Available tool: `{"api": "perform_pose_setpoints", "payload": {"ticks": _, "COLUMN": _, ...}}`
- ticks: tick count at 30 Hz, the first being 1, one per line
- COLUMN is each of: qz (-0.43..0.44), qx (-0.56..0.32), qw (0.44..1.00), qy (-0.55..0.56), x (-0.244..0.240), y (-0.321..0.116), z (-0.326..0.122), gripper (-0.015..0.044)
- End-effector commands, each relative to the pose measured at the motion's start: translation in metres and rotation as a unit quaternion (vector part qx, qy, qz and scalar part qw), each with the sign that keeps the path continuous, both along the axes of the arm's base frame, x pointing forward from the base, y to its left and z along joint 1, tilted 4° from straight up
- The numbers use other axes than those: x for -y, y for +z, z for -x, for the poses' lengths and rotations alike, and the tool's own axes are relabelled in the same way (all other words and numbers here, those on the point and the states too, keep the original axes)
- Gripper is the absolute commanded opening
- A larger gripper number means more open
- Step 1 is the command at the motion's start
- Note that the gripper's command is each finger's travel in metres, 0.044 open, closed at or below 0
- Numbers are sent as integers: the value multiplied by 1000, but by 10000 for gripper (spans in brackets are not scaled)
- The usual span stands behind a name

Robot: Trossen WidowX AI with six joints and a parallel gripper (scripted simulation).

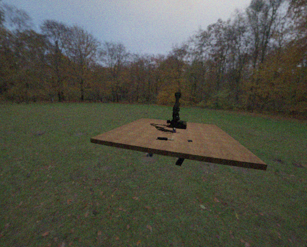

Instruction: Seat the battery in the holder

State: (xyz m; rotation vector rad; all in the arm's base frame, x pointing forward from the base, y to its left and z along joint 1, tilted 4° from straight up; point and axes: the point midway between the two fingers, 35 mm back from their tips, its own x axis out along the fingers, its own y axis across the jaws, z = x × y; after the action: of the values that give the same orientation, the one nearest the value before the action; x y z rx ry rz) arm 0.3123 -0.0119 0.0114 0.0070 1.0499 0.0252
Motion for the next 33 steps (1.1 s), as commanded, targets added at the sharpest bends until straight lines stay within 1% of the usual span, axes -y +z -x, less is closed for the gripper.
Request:
{"api": "perform_pose_setpoints", "payload": {"ticks": 1, "qz": -3, "qx": 12, "qw": 1000, "qy": -2, "x": -1, "y": -1, "z": 3, "gripper": 69}}
{"api": "perform_pose_setpoints", "payload": {"ticks": 13, "qz": 0, "qx": 46, "qw": 999, "qy": -5, "x": -1, "y": -5, "z": 7, "gripper": 69}}
{"api": "perform_pose_setpoints", "payload": {"ticks": 33, "qz": 0, "qx": 46, "qw": 999, "qy": -6, "x": -1, "y": -9, "z": 22, "gripper": 69}}
